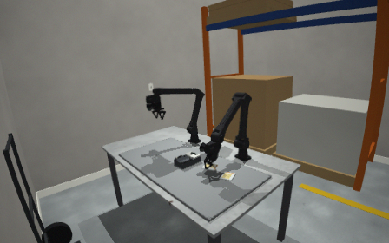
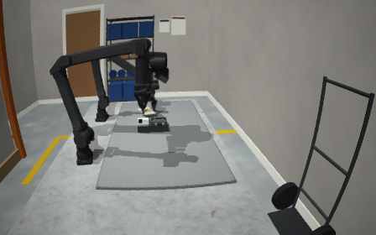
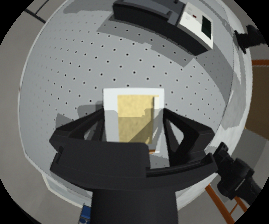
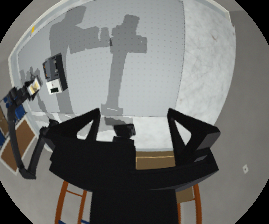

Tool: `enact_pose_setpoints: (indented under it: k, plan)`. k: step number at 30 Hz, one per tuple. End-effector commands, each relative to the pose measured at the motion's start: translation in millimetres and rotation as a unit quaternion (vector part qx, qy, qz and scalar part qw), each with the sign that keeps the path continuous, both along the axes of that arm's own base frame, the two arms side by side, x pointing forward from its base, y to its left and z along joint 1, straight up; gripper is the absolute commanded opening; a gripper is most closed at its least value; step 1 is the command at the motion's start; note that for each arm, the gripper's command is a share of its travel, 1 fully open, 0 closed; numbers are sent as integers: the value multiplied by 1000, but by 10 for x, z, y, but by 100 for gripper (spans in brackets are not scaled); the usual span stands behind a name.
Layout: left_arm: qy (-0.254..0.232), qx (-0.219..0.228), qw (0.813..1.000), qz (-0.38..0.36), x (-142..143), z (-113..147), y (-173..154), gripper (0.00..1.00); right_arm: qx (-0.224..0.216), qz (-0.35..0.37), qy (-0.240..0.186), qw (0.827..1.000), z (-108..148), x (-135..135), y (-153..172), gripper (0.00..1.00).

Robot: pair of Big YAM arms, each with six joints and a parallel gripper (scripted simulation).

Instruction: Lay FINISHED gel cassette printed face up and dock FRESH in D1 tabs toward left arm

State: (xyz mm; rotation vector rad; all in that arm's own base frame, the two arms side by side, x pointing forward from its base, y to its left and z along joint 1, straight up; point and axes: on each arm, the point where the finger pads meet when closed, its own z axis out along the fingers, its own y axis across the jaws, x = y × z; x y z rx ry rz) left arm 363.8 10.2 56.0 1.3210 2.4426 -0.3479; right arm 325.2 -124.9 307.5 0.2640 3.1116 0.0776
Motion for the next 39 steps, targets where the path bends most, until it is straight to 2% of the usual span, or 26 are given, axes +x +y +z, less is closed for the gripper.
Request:
enact_pose_setpoints:
  k: [1, 11, 39]
  plan:
    - [-26, 7, 1000, -1, 217, 248, 53, 0, -2, 3, -9, 1000, 181, 96, -45, 100]
    - [-26, 7, 1000, -1, 213, 381, 52, 0, -2, 3, -9, 1000, 181, 96, -45, 100]
    - [-26, 7, 1000, -1, 213, 384, 52, 0, -2, 3, -9, 1000, 181, 96, -45, 100]
